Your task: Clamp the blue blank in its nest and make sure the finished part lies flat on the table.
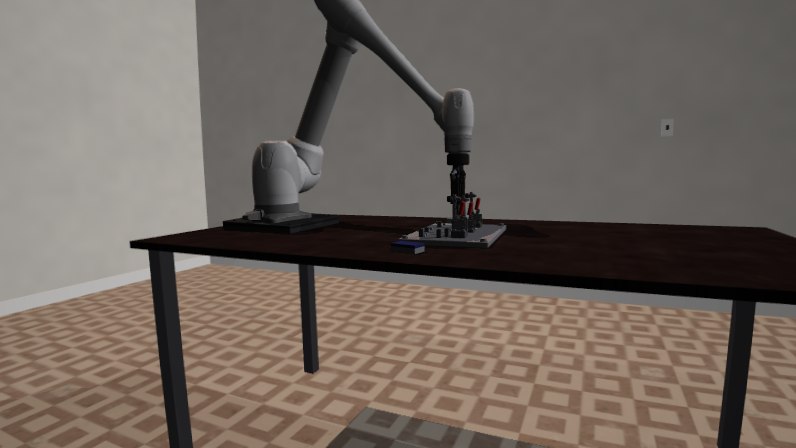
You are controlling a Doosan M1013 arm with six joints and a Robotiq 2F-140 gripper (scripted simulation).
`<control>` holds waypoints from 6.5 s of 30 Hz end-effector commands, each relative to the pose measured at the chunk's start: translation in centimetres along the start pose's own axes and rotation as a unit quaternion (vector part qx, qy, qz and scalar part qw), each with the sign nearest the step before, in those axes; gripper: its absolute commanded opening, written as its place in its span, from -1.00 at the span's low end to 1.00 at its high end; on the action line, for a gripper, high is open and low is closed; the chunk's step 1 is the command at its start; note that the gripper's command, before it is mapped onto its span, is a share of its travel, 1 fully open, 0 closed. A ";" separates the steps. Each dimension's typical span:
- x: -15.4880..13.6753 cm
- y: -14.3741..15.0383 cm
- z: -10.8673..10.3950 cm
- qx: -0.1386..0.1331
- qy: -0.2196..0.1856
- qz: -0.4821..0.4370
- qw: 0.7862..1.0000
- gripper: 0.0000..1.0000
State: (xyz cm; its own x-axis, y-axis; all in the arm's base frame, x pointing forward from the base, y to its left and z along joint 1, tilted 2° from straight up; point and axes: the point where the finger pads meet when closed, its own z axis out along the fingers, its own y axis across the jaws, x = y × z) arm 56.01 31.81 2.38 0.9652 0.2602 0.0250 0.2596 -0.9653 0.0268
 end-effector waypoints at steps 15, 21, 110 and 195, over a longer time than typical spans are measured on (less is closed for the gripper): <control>0.0 0.0 0.5 0.000 0.000 0.000 1.000 -1.00; 0.0 0.0 0.7 0.000 0.000 0.000 1.000 -1.00; 0.0 0.0 -9.3 0.000 0.000 0.000 1.000 -0.20; -0.3 17.1 -17.2 0.000 0.000 0.000 1.000 0.16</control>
State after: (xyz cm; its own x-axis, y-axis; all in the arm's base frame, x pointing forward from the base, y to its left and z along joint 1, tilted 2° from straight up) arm 58.50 19.60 19.84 0.9657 0.2586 0.0249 0.2579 -0.9657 0.0294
